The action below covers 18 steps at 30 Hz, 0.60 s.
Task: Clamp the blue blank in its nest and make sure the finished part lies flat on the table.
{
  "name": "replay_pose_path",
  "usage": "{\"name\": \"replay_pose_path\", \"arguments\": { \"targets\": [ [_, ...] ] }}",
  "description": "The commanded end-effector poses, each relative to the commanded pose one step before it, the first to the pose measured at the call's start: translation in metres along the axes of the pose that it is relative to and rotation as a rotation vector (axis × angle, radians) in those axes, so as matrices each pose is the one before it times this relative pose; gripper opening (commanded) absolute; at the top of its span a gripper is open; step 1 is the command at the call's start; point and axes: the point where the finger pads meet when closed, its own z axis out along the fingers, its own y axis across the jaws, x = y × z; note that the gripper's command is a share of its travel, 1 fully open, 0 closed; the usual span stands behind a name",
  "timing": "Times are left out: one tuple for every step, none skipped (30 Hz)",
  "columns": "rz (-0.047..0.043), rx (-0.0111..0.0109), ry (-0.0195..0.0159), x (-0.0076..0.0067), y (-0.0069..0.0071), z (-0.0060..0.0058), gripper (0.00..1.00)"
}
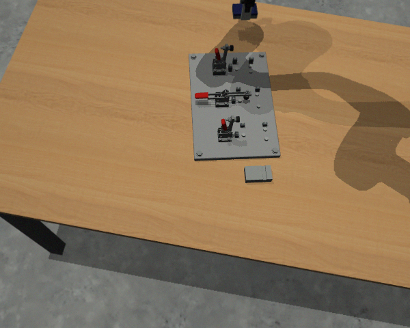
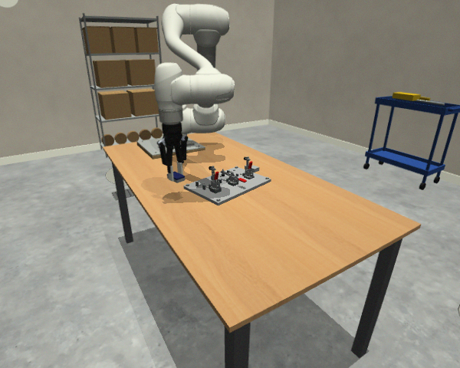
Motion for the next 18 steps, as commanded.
{"name": "replay_pose_path", "arguments": {
  "targets": [
    [-0.00124, -0.00192, 0.00286, -0.00276, 0.00033, -0.00127, 0.00],
    [0.00000, 0.00000, 0.00000, 0.00002, -0.00104, 0.00007, 0.00],
    [0.00000, 0.00000, 0.00000, 0.00002, -0.00133, 0.00009, 0.00],
    [0.00000, 0.00000, 0.00000, 0.00000, 0.00000, 0.00000, 0.00],
    [0.00000, 0.00000, 0.00000, 0.00000, 0.00000, 0.00000, 0.00],
    [0.00000, 0.00000, 0.00000, 0.00003, -0.00163, 0.00011, 0.00],
    [0.00000, 0.00000, 0.00000, 0.00003, -0.00194, 0.00013, 0.00],
    [0.00000, 0.00000, 0.00000, 0.00003, -0.00226, 0.00015, 0.00],
    [0.00000, 0.00000, 0.00000, 0.00005, -0.00257, 0.00017, 0.00],
    [0.00000, 0.00000, 0.00000, 0.00004, -0.00288, 0.00019, 0.00],
    [0.00000, 0.00000, 0.00000, 0.00005, -0.00319, 0.00021, 0.00],
    [0.00000, 0.00000, 0.00000, 0.00006, -0.00348, 0.00023, 0.00],
    [0.00000, 0.00000, 0.00000, 0.00006, -0.00376, 0.00025, 0.00],
    [0.00000, 0.00000, 0.00000, 0.00006, -0.00402, 0.00027, 0.00],
    [0.00000, 0.00000, 0.00000, 0.00007, -0.00425, 0.00028, 0.00],
    [0.00000, 0.00000, 0.00000, 0.00008, -0.00446, 0.00030, 0.00],
    [0.00000, 0.00000, 0.00000, 0.00008, -0.00465, 0.00031, 0.00],
    [0.00000, 0.00000, 0.00000, 0.00008, -0.00481, 0.00032, 0.00]
  ]
}}
